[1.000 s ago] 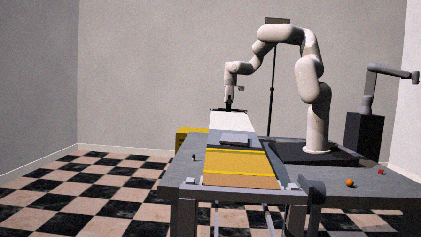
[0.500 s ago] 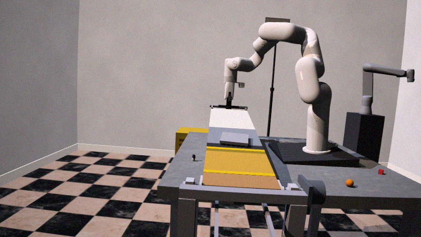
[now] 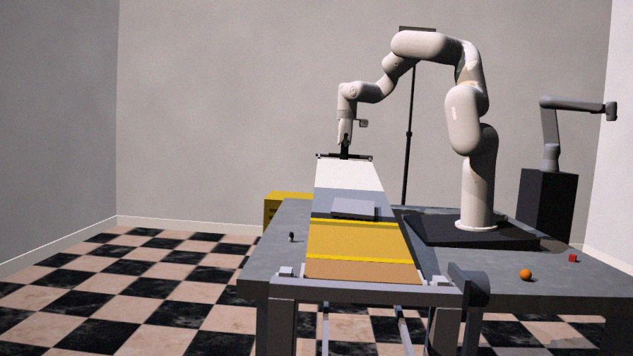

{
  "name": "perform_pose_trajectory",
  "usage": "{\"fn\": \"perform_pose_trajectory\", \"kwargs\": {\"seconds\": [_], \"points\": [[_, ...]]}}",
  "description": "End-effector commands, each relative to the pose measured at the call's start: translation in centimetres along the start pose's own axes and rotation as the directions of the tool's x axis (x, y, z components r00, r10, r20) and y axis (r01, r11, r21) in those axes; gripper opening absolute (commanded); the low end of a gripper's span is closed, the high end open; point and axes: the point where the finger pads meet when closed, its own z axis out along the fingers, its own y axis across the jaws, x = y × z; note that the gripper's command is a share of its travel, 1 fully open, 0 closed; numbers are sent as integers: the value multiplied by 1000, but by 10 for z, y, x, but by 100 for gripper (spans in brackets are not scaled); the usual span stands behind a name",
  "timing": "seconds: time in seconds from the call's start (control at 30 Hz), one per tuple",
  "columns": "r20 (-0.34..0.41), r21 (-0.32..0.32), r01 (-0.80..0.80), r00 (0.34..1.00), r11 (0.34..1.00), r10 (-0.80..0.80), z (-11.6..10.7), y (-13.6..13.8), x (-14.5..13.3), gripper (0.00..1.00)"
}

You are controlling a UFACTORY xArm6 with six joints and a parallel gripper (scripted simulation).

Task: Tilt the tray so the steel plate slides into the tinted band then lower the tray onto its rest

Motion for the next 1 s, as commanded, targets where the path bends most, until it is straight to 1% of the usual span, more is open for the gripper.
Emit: {"fn": "perform_pose_trajectory", "kwargs": {"seconds": [0.0, 0.4, 0.63, 0.97], "points": [[4, 4, 0, 1000, 1000, 0, -3, -1, -1, 0], [4, 4, 0, 1000, 1000, 0, -18, 1, -1, 0], [4, 4, 0, 1000, 1000, 0, -19, 2, -1, 0], [4, 4, 0, 1000, 1000, 0, -33, 4, -1, 0]]}}
